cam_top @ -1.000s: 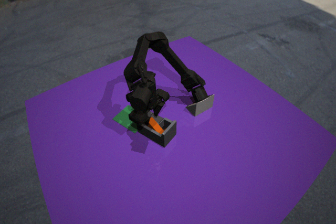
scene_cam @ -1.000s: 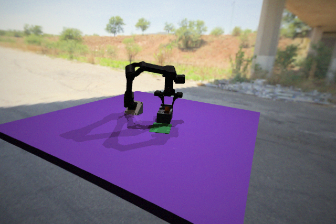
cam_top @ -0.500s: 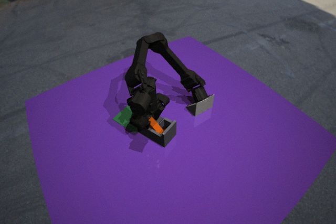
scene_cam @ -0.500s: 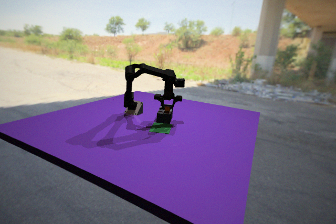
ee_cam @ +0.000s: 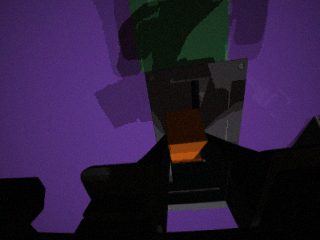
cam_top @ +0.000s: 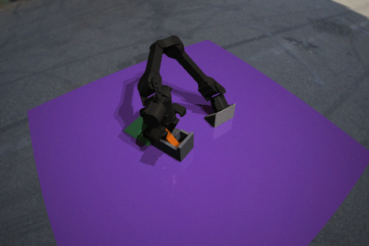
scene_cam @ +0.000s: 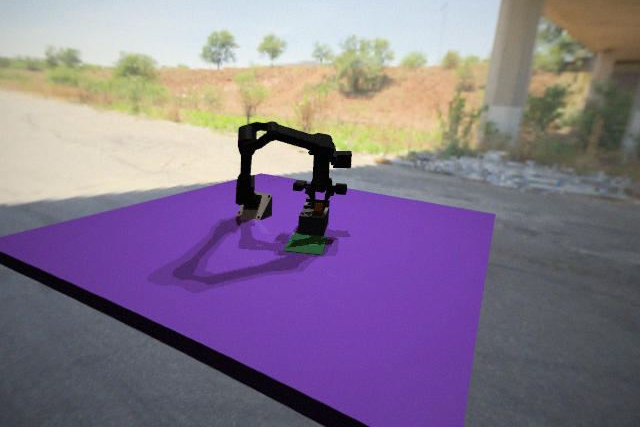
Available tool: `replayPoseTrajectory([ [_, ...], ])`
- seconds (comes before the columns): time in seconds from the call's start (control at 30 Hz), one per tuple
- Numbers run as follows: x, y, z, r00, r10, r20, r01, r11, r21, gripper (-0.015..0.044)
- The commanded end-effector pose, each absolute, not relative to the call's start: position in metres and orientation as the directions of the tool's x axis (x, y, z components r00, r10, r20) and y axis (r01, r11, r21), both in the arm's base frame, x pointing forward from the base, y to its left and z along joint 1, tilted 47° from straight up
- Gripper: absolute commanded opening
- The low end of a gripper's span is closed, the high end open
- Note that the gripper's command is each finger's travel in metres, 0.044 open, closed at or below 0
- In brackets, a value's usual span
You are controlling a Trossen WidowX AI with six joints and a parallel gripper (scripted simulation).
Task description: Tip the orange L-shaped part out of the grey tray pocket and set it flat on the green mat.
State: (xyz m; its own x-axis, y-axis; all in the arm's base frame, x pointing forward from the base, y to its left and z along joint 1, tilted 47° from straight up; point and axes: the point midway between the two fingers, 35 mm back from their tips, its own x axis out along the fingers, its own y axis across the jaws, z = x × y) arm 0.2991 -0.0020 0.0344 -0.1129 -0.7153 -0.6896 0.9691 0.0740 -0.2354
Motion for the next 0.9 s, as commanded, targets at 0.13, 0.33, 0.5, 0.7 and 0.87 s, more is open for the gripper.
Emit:
replayPoseTrajectory([
  [0.13,0.299,-0.002,0.035,-0.113,-0.715,-0.690,0.969,0.073,-0.235,0.0056],
  [0.33,0.299,-0.002,0.035,-0.113,-0.715,-0.690,0.969,0.073,-0.235,0.0000],
  [0.5,0.300,0.001,0.037,-0.114,-0.716,-0.689,0.969,0.074,-0.236,0.0000],
  [0.7,0.300,0.007,0.044,-0.115,-0.716,-0.688,0.968,0.074,-0.239,0.0000],
  [0.87,0.301,0.012,0.049,-0.116,-0.716,-0.688,0.968,0.074,-0.240,0.0000],
])
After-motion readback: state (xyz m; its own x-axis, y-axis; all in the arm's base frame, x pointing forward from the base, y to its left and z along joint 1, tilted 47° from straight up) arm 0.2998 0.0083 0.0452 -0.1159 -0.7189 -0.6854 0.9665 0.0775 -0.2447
